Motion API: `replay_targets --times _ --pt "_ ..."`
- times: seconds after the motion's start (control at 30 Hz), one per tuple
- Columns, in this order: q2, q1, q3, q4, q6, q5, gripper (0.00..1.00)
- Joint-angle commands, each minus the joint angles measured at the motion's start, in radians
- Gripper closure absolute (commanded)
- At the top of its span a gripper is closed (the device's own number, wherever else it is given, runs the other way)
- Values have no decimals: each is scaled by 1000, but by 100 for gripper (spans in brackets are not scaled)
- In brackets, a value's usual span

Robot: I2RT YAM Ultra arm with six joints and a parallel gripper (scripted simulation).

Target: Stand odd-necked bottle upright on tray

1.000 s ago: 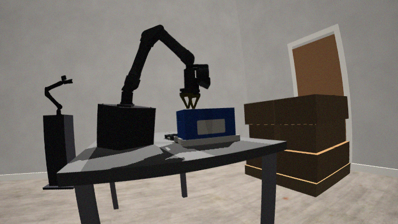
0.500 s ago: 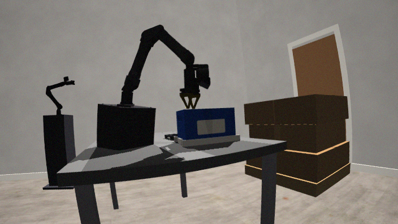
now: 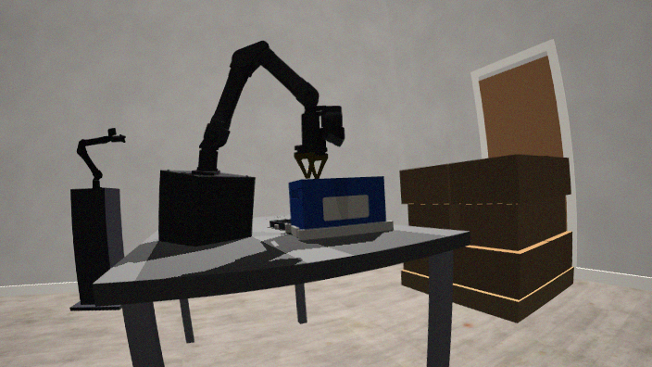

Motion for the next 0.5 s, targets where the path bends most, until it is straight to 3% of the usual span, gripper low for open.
replay_targets --times 0.0,0.47 --pt "-5 -7 39 5 -5 1 39" --pt "0 -7 43 -2 -5 1 39"
